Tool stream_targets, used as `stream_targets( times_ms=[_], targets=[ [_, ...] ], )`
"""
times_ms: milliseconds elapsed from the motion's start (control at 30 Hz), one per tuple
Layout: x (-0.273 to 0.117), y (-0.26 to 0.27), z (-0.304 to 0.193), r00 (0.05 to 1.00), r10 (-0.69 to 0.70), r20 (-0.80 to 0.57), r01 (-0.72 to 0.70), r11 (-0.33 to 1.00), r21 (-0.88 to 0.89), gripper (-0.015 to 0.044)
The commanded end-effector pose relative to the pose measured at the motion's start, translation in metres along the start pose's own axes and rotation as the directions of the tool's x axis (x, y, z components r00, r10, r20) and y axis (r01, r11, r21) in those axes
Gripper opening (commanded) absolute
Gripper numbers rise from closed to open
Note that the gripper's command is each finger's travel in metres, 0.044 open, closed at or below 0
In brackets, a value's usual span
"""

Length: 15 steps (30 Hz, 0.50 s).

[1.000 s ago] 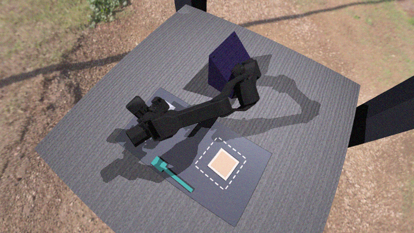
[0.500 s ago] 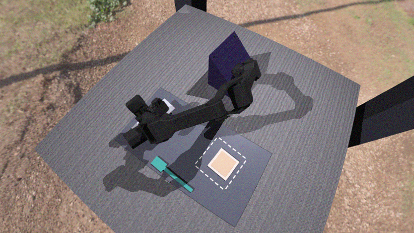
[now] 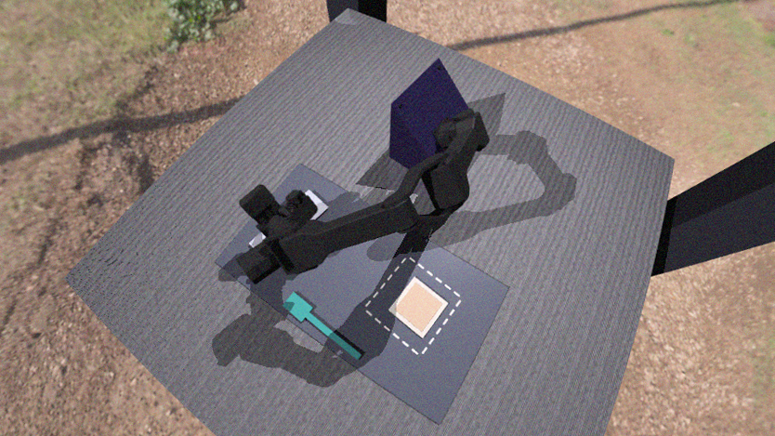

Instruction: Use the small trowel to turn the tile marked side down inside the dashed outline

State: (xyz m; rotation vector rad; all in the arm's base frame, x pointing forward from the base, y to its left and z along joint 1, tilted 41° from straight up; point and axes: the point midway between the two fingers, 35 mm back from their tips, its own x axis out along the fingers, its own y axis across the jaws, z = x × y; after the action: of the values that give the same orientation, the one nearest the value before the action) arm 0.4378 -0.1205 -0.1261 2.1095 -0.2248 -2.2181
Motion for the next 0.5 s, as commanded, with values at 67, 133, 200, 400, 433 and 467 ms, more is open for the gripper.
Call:
stream_targets(
  times_ms=[67,133,200,400,433,467],
  targets=[
    [0.0058,-0.0026,-0.0003,1.000,0.007,-0.001,-0.007,1.000,0.012,0.0000],
    [0.0065,-0.0034,-0.0003,1.000,0.007,-0.001,-0.007,1.000,0.012,0.0000],
    [0.0065,-0.0034,-0.0003,1.000,0.007,-0.001,-0.007,1.000,0.012,0.0053],
    [0.0065,-0.0034,-0.0003,1.000,0.007,-0.001,-0.007,1.000,0.012,0.0210],
    [0.0065,-0.0034,-0.0003,1.000,0.007,-0.001,-0.007,1.000,0.012,0.0236],
    [0.0065,-0.0034,-0.0003,1.000,0.007,-0.001,-0.007,1.000,0.012,0.0263]
  ],
)
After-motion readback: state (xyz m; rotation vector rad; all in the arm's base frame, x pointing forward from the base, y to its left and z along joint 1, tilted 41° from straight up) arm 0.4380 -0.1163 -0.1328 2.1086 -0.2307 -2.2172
